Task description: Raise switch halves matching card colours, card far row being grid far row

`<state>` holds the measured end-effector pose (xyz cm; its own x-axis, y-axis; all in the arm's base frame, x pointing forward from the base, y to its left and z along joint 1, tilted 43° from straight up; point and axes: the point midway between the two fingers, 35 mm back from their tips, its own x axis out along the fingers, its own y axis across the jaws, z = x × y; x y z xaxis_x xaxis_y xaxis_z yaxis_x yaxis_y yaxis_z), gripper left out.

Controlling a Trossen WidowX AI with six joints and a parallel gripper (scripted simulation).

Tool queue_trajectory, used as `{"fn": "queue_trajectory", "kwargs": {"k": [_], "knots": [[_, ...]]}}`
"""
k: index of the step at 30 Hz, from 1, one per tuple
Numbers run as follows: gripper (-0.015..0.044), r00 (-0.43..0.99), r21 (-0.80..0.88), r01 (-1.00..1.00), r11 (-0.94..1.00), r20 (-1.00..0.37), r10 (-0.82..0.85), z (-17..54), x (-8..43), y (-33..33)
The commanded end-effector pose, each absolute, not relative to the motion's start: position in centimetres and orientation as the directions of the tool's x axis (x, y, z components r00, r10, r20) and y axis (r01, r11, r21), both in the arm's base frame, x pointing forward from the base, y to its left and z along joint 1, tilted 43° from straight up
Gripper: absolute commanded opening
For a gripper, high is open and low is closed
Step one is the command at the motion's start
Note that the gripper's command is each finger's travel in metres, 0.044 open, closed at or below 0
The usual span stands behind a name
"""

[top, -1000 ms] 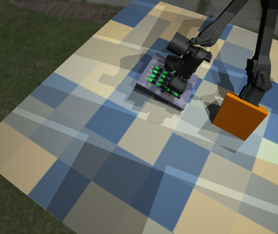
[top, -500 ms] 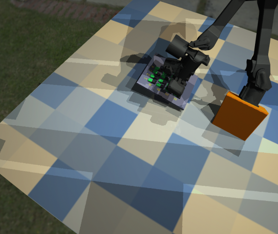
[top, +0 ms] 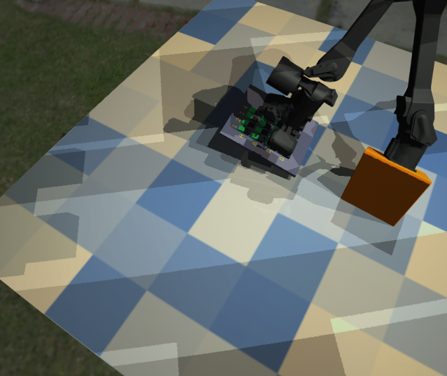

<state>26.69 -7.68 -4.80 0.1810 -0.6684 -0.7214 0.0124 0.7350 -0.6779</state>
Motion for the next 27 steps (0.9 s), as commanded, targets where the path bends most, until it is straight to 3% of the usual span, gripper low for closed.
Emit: {"fn": "queue_trajectory", "kwargs": {"k": [1, 27], "knots": [[0.0000, 0.181, -0.677, 0.010, 0.736, -0.722, -0.667, -4.84, 26.67, -7.68], [0.0000, 0.181, -0.677, 0.010, 0.735, -0.722, -0.668, -5.08, 26.71, -7.90]]}}
